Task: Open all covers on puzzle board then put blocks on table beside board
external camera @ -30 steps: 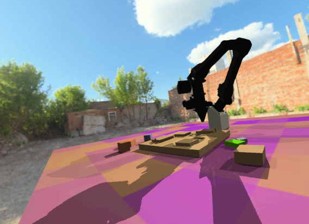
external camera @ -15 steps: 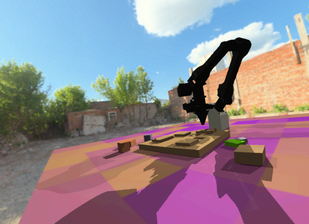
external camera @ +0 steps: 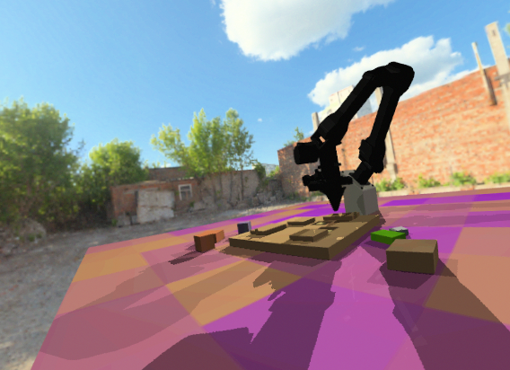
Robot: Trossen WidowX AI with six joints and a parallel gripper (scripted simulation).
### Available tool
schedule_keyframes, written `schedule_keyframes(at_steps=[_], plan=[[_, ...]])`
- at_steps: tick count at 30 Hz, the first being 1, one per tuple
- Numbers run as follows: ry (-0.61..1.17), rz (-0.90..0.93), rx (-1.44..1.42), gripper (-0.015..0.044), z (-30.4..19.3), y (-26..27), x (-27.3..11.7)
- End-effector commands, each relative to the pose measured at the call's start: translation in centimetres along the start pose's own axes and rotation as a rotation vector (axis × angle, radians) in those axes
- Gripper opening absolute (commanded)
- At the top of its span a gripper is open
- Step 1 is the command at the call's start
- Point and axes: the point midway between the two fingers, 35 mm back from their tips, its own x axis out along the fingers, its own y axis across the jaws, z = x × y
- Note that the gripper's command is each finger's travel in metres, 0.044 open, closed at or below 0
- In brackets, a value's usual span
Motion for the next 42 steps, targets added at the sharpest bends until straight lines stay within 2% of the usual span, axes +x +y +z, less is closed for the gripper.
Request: schedule_keyframes(at_steps=[1, 42], plan=[[0.006, 0.003, 0.004, 0.0, -0.1, 0.0, 0.4], [0.009, 0.004, 0.002, 0.0, 0.5, 3.1, 1.5]])
